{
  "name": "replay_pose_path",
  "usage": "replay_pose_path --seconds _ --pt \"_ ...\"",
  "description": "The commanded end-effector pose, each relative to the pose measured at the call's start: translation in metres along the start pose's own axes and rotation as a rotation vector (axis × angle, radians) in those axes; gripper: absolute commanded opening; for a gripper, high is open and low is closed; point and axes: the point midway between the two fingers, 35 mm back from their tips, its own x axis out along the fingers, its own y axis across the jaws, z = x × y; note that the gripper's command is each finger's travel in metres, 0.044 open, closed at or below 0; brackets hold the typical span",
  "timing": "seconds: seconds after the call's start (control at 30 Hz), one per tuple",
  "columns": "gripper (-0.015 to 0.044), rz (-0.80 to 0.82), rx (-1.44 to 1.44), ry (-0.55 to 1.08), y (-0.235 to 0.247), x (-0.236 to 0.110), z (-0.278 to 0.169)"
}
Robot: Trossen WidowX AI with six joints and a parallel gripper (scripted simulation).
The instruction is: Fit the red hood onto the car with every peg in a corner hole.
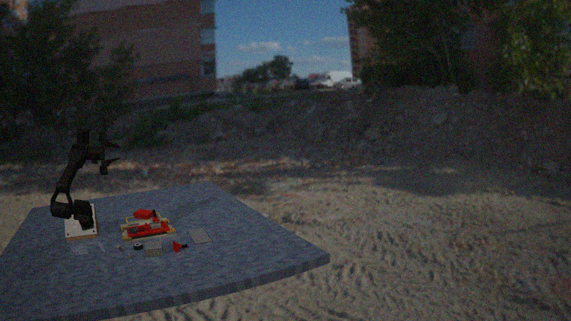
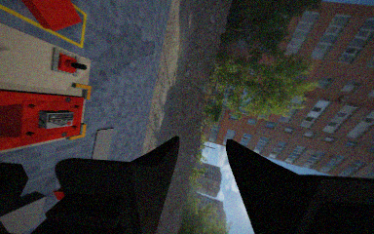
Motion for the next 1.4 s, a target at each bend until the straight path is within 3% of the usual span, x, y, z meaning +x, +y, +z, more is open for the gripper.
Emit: replay_pose_path --seconds 0.0,0.27,0.83,1.1,1.37 --pt "0.0247 0.003 0.007 -0.001 0.000 0.001 0.000" --pt "0.0440 0.134 0.308 -0.029 0.000 0.028 0.023" --pt "0.0440 0.514 1.040 0.127 0.028 0.096 0.081" --pt "0.0440 0.684 1.378 0.342 0.058 0.125 0.108" --pt "0.0440 0.805 1.688 0.665 0.095 0.149 0.134"
